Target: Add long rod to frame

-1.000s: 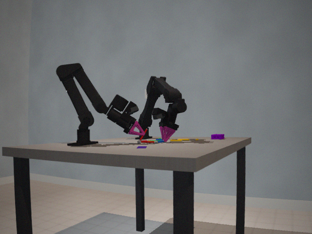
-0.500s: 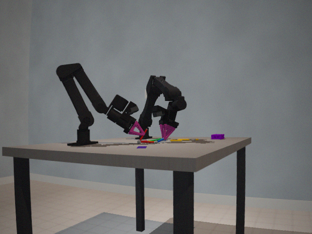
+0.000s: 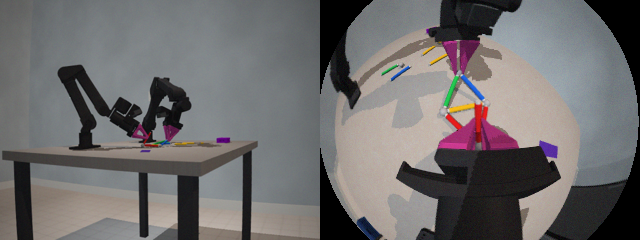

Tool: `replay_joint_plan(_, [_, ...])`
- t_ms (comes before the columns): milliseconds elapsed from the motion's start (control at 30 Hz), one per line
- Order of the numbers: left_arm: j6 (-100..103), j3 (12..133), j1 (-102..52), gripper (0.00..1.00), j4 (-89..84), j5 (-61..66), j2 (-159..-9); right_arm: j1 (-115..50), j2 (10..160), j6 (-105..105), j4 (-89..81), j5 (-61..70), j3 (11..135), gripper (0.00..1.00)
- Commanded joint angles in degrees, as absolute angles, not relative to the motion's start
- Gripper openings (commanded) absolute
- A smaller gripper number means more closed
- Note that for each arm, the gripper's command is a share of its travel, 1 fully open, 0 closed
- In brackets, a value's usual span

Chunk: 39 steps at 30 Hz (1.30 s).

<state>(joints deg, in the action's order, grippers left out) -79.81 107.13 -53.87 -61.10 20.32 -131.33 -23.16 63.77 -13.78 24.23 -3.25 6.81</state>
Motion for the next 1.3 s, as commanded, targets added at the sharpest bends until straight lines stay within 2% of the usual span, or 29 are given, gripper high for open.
replay_joint_plan(0, [-80.5, 108.9, -54.5, 0.02, -61.2, 23.6, -129.3, -23.0, 63.8, -13.9, 26.3, -3.0, 7.1, 0.00])
replay_joint_plan(400, [-79.5, 109.9, -55.5, 0.02, -62.0, 25.8, -128.2, -23.0, 63.8, -13.9, 26.2, -3.0, 7.1, 0.00])
replay_joint_plan(800, [-76.0, 114.8, -57.5, 0.02, -67.3, 20.9, -130.4, -23.0, 63.7, -13.9, 26.2, -3.0, 7.1, 0.00])
replay_joint_plan(900, [-79.0, 112.8, -55.9, 0.02, -65.2, 24.6, -128.7, -23.0, 63.7, -13.9, 26.2, -3.0, 7.1, 0.00])
replay_joint_plan(1267, [-77.9, 114.3, -57.4, 0.02, -66.1, 25.6, -129.2, -23.0, 63.7, -13.9, 26.2, -3.0, 7.1, 0.00])
